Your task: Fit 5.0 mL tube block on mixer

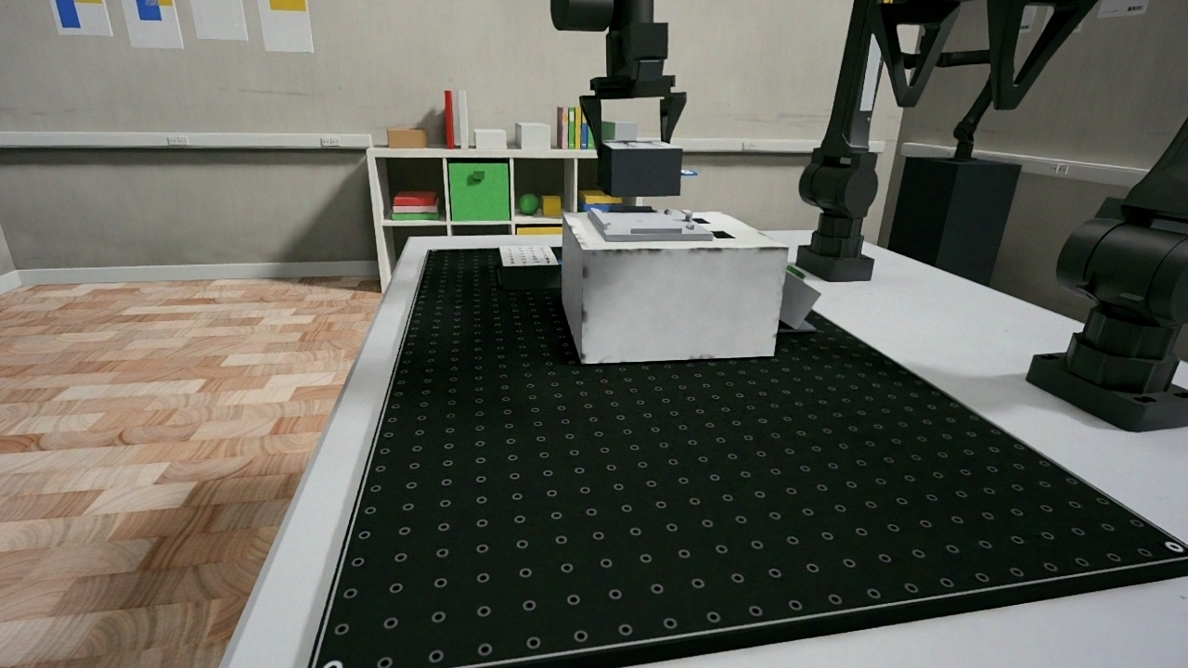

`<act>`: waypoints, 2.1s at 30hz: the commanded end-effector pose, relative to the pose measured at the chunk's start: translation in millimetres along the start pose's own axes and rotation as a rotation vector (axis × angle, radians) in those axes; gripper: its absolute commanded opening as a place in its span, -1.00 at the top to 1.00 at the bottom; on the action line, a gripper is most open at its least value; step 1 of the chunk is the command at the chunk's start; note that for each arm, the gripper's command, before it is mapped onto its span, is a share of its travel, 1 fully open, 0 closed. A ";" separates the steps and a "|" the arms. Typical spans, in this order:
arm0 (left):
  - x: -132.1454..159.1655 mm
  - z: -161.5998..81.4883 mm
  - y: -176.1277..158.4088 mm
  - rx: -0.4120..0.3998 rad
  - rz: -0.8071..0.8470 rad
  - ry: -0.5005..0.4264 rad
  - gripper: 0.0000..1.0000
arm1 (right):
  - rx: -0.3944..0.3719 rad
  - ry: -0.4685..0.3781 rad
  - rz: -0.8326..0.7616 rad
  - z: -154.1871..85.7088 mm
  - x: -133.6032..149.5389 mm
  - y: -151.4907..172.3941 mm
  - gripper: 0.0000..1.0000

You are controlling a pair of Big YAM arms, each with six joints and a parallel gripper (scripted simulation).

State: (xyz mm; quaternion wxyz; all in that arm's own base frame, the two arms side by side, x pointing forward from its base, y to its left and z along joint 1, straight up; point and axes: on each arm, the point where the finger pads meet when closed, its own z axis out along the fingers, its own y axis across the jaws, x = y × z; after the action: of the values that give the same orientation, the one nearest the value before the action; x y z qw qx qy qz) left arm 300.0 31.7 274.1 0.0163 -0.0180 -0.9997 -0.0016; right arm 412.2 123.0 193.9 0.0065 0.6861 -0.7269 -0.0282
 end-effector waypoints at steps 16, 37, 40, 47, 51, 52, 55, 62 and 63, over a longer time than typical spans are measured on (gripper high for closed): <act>-5.7 -17.6 -1.5 -0.004 -0.006 -0.033 -1.00 | 0.126 -0.066 -0.007 -55.6 -69.0 -25.4 1.00; -5.7 -16.4 -1.4 -0.004 -0.007 -0.032 -1.00 | 0.117 -0.074 -0.017 -61.4 -122.6 -19.1 1.00; -5.7 -16.3 -1.4 -0.004 -0.007 -0.032 -1.00 | 0.113 -0.071 -0.016 -60.0 -126.8 -19.7 1.00; -5.7 -15.8 -1.4 -0.004 -0.007 -0.031 -1.00 | 0.110 -0.061 -0.004 -49.0 -116.6 -32.9 1.00; -5.7 -15.6 -1.4 -0.004 -0.007 -0.031 -1.00 | 0.108 -0.066 -0.023 -50.7 -115.2 -26.3 1.00; -5.7 -15.5 -1.4 -0.004 -0.007 -0.031 -1.00 | 0.108 -0.067 -0.033 -51.1 -117.0 -23.4 1.00; -5.8 -15.3 -1.4 -0.004 -0.008 -0.031 -1.00 | 0.105 -0.065 -0.042 -50.3 -119.2 -17.1 1.00; -5.8 -15.0 -1.3 -0.004 -0.008 -0.030 -1.00 | 0.096 -0.055 -0.023 -45.0 -116.4 -11.9 1.00; -5.8 -14.9 -1.3 -0.004 -0.008 -0.030 -1.00 | 0.093 -0.052 -0.020 -44.0 -116.3 -10.6 1.00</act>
State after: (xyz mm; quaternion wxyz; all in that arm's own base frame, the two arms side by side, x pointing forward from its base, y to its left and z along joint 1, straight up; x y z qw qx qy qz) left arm 299.6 31.7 274.2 0.0169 -0.0180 -0.9997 -0.0015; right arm 429.4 227.5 197.1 0.0060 0.6919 -0.7216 -0.0231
